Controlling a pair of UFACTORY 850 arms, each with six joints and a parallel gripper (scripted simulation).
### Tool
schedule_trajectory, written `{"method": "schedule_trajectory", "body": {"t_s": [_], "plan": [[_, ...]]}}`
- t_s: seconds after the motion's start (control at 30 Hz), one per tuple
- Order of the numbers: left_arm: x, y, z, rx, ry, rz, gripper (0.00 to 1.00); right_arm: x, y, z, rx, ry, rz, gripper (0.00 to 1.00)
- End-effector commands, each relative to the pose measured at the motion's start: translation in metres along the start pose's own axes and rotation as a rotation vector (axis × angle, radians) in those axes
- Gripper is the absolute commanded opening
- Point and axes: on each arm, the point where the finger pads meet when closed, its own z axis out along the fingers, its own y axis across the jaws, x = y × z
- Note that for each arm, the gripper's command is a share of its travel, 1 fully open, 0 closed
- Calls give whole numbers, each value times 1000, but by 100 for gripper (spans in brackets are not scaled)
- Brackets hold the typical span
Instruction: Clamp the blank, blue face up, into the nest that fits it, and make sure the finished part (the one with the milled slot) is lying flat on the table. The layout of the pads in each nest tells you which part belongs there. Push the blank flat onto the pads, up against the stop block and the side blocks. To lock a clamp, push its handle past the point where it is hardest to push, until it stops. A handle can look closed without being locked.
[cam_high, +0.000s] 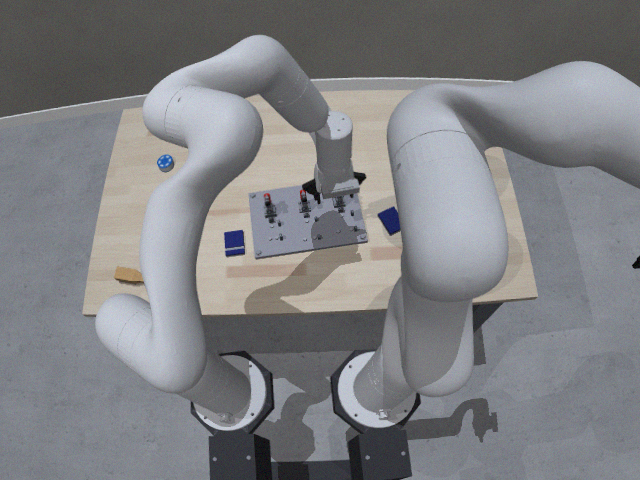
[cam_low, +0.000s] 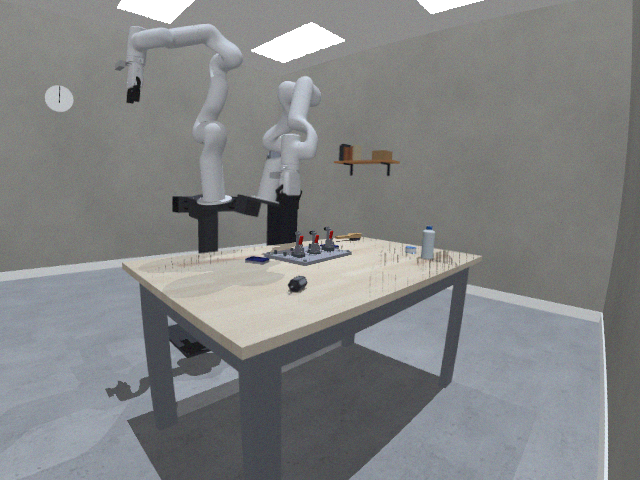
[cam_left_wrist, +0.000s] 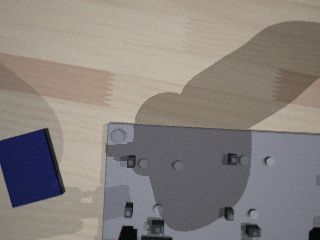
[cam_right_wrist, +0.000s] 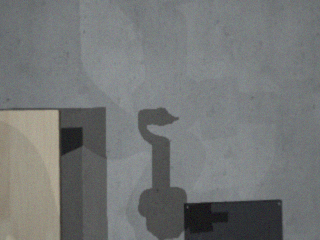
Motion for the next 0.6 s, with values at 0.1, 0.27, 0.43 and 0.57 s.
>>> {"method": "schedule_trajectory", "body": {"t_s": [0.1,0.27,0.43,0.57], "plan": [[-3,-71,3,-9,19,-1,100,0,0,-1,0,2,0,100],[-1,-108,3,-9,19,-1,100,0,0,-1,0,2,0,100],[0,-131,3,-9,19,-1,100,0,0,-1,0,2,0,100],[1,-146,3,-9,19,-1,100,0,0,-1,0,2,0,100]]}}
